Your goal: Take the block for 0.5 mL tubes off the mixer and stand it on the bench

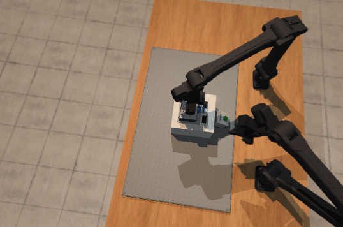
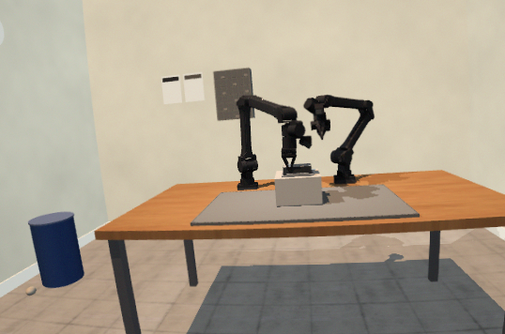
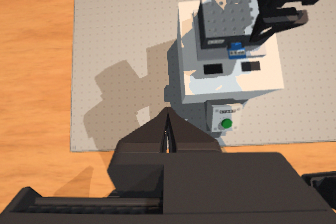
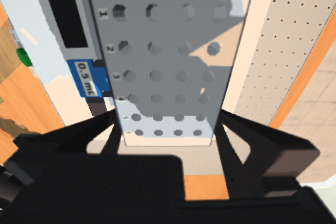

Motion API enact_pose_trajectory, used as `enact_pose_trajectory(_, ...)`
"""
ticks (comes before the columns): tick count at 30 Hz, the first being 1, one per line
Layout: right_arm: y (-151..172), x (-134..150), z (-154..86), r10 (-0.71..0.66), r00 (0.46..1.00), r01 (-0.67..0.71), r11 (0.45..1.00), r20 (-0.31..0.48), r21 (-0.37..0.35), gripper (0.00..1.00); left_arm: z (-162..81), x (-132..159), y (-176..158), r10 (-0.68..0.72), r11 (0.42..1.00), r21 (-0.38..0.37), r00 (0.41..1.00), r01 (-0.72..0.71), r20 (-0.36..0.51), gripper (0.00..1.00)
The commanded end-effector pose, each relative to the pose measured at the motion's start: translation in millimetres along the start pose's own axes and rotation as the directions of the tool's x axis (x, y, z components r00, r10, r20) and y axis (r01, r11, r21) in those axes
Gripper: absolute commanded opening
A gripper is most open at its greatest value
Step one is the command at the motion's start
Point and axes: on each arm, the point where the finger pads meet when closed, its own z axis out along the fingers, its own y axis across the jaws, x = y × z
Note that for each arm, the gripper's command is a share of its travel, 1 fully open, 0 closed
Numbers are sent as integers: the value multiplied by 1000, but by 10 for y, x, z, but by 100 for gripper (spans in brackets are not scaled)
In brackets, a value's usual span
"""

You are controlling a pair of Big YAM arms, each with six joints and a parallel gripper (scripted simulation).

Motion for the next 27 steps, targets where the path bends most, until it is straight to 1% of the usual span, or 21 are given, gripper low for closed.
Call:
enact_pose_trajectory(1,-113,-98,-159,-3,1000,2,1000,20,25,0,26,54,-276,-55,998,16,997,54,51,0)
enact_pose_trajectory(4,-113,-98,-159,-3,1000,2,1000,20,25,0,44,66,-392,-61,998,-1,993,62,104,0)
enact_pose_trajectory(8,-113,-98,-159,-3,1000,2,1000,20,25,0,-19,6,-606,-80,997,11,978,79,193,0)
enact_pose_trajectory(10,-113,-98,-159,-3,1000,2,1000,20,25,0,-19,6,-606,-80,997,11,978,79,193,0)
enact_pose_trajectory(11,-113,-98,-159,-3,1000,2,1000,20,25,0,26,55,-554,-79,997,4,976,80,202,0)
enact_pose_trajectory(15,-113,-98,-159,-3,1000,2,1000,20,25,0,167,252,-703,-89,996,23,955,87,282,0)
enact_pose_trajectory(19,-113,-98,-159,-3,1000,2,1000,20,25,0,310,314,-835,-102,995,9,961,104,255,0)
enact_pose_trajectory(25,-113,-98,-159,-3,1000,2,1000,20,25,0,282,101,-805,-112,994,21,960,110,257,0)
enact_pose_trajectory(27,-113,-98,-159,-3,1000,2,1000,20,25,0,282,101,-805,-112,994,21,960,110,257,0)
